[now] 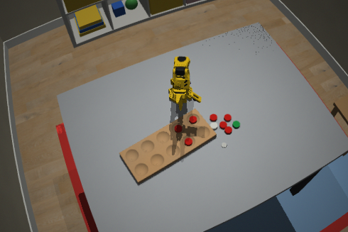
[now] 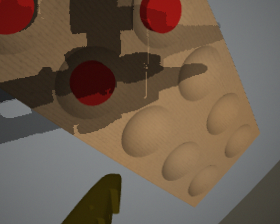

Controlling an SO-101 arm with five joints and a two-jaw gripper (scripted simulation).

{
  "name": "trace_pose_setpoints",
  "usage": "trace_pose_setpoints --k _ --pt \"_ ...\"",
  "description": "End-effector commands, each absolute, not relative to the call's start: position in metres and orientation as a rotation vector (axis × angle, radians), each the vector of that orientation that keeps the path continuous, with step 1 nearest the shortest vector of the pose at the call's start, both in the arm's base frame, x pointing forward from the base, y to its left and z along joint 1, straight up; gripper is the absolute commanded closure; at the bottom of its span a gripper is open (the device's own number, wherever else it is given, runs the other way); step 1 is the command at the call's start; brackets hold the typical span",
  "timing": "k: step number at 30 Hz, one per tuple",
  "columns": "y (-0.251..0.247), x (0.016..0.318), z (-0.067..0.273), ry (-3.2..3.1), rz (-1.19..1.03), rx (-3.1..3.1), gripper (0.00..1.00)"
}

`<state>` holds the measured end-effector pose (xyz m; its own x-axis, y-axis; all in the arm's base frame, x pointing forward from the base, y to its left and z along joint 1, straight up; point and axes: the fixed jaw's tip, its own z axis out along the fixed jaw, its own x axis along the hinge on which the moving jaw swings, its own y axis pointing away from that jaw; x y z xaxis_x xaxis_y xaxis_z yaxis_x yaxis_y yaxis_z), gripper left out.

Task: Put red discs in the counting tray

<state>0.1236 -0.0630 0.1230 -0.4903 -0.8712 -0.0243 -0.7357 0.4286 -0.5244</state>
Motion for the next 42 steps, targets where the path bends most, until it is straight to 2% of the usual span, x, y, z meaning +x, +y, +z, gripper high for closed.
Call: trace_pose_setpoints --k 1,18,42 --pt "-0.056 0.131 0.124 2.345 -0.623 -1.467 0.0" --pt "-0.023 0.139 0.101 2.263 -0.36 -1.813 0.0" --pt "-0.02 0.14 0.1 2.247 -0.346 -1.843 0.0"
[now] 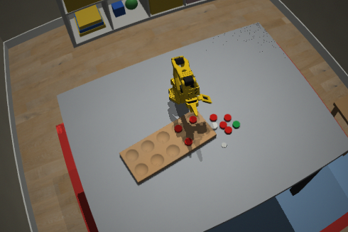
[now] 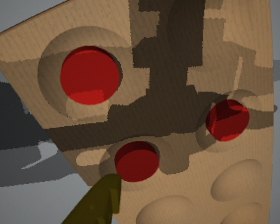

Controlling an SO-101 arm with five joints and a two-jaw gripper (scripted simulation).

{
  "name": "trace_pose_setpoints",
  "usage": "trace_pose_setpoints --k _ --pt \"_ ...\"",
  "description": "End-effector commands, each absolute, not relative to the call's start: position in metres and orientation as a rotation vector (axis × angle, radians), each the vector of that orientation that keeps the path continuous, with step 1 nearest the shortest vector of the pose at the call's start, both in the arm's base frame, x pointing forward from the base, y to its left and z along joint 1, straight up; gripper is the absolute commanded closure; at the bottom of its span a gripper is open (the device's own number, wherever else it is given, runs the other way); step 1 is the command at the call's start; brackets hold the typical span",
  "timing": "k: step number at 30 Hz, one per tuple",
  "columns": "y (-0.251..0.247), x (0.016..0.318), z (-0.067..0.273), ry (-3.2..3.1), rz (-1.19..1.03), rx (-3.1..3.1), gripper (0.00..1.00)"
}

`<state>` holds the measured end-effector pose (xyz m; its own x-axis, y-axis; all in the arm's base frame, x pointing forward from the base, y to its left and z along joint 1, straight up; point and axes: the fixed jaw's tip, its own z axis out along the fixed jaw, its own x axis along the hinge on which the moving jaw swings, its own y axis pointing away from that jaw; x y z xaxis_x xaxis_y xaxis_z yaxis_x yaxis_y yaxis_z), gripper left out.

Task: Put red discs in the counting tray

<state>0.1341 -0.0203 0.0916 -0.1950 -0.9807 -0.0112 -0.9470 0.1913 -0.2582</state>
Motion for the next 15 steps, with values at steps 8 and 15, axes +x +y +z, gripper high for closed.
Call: trace_pose_setpoints --k 8,15 --pt "-0.0204 0.1397 0.1003 2.244 -0.353 -1.838 0.0" --pt "-0.0204 0.1397 0.1003 2.244 -0.353 -1.838 0.0"
